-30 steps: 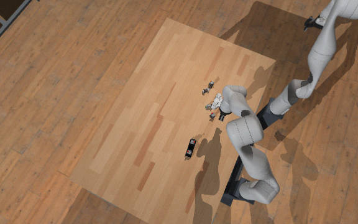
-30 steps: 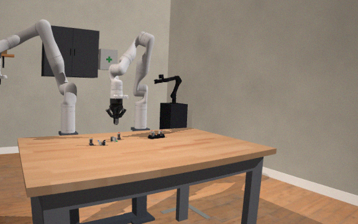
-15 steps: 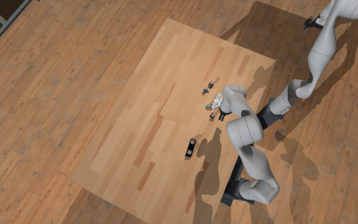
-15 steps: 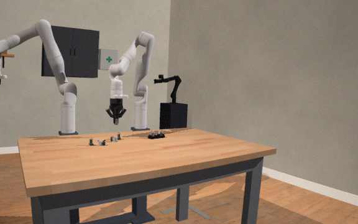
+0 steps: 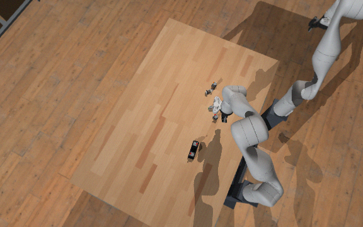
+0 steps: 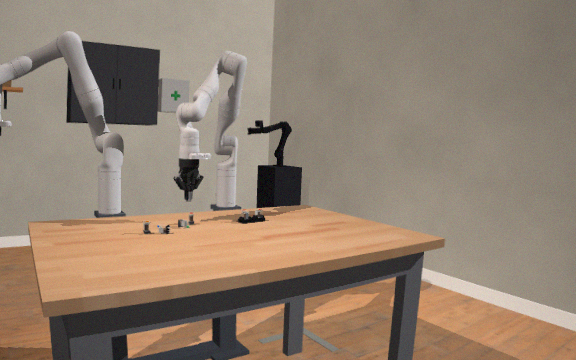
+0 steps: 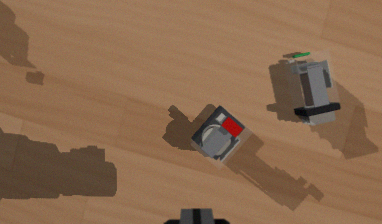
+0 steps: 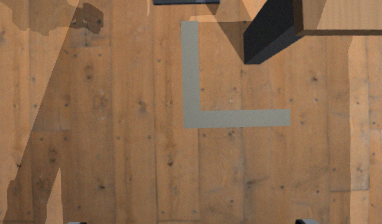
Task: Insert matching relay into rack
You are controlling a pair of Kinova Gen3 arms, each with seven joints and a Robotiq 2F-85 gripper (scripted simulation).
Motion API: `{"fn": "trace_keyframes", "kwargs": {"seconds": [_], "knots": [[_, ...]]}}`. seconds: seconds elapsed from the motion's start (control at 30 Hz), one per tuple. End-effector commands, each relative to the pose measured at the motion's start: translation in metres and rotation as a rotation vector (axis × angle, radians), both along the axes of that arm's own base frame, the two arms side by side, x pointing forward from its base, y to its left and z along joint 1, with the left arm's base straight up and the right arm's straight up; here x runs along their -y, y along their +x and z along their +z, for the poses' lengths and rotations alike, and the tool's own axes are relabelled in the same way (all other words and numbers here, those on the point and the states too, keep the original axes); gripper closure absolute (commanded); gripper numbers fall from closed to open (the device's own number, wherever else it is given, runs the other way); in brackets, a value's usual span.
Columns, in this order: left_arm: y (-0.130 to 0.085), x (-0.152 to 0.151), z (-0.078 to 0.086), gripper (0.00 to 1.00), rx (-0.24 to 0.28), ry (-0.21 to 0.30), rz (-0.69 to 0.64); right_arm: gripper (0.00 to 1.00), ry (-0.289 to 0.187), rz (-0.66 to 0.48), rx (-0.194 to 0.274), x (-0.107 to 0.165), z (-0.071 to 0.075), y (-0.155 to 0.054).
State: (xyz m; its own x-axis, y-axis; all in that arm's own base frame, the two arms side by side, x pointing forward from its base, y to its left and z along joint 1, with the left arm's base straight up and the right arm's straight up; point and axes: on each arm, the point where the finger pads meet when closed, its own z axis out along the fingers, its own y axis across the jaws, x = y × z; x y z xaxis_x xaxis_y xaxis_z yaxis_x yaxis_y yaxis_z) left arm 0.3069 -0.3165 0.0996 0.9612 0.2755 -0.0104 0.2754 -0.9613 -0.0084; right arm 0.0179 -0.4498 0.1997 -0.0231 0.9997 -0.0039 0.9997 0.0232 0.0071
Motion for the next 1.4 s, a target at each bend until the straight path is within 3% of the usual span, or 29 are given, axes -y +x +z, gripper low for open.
{"fn": "trace_keyframes", "kwargs": {"seconds": [0.0,0.13,0.2,0.5,0.67,0.93,0.97,1.37], "knots": [[0.006,0.002,0.004,0.903,0.006,0.007,0.162,0.002,0.004,0.009,-0.007,0.0,0.0,-0.003],[0.016,0.002,0.006,0.903,0.009,0.009,0.356,0.002,0.004,0.009,-0.007,0.0,0.0,-0.003],[0.016,0.002,0.006,0.903,0.009,0.009,0.356,0.002,0.004,0.009,-0.007,0.0,0.0,-0.003],[0.035,0.002,0.011,0.903,0.019,0.005,0.73,0.002,0.004,0.009,-0.007,0.0,0.0,-0.003],[0.041,0.002,0.013,0.903,0.018,0.001,0.825,0.002,0.004,0.009,-0.007,0.0,0.0,-0.003],[0.041,0.001,0.013,0.903,0.017,0.002,0.843,0.002,0.004,0.009,-0.007,0.0,0.0,-0.003],[0.041,0.001,0.013,0.424,0.017,0.002,0.843,0.002,0.004,0.009,-0.007,0.0,0.0,-0.003],[0.041,0.001,0.013,0.424,0.017,0.002,0.843,0.002,0.004,0.009,-0.007,0.0,0.0,-0.003]]}}
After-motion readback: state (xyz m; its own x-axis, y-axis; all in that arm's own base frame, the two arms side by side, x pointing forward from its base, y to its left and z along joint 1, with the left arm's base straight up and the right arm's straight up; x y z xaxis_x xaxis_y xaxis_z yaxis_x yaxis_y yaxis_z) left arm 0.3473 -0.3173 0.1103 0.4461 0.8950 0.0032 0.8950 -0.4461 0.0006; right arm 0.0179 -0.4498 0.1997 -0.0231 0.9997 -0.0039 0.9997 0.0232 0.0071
